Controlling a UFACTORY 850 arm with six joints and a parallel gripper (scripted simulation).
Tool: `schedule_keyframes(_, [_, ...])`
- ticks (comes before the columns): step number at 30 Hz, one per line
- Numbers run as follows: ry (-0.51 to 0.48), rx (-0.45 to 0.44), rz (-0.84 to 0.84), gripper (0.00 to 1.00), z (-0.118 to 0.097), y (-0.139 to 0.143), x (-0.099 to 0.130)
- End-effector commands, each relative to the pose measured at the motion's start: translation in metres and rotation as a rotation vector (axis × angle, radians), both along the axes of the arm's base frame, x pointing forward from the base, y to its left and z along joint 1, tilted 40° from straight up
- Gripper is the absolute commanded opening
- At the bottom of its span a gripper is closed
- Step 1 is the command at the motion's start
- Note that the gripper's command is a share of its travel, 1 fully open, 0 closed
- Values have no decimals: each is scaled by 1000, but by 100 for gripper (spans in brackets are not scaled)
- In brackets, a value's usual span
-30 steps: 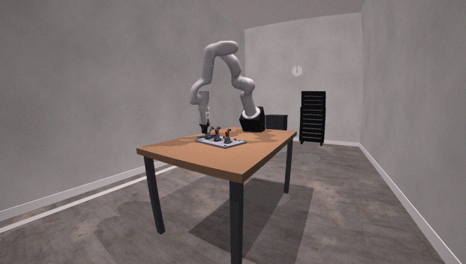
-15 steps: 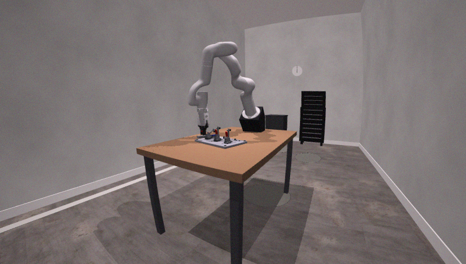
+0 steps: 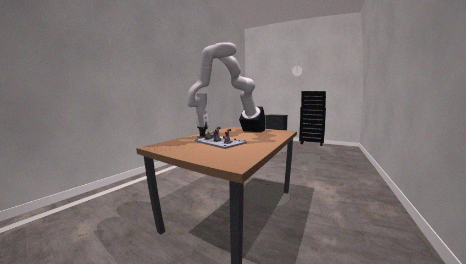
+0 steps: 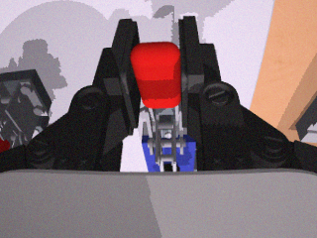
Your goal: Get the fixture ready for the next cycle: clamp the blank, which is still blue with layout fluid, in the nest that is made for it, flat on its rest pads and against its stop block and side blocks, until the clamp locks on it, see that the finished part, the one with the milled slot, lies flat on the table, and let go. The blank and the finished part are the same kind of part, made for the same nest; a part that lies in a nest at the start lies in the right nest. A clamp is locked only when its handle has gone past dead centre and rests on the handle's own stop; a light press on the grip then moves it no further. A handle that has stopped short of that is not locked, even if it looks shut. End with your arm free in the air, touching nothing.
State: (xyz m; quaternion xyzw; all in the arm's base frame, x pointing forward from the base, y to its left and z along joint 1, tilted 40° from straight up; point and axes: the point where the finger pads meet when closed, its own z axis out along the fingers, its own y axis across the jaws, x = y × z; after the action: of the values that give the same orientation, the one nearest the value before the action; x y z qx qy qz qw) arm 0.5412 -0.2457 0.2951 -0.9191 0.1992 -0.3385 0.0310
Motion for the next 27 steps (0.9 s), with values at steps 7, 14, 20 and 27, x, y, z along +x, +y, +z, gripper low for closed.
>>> schedule_keyframes(7, [-1, 0, 0, 0, -2, -1, 5])
schedule_keyframes(14, [-1, 0, 0, 0, -3, -2, 6])
schedule_keyframes(20, [-1, 0, 0, 0, -3, -2, 7])
schedule_keyframes(27, [-1, 0, 0, 0, -3, -2, 7])
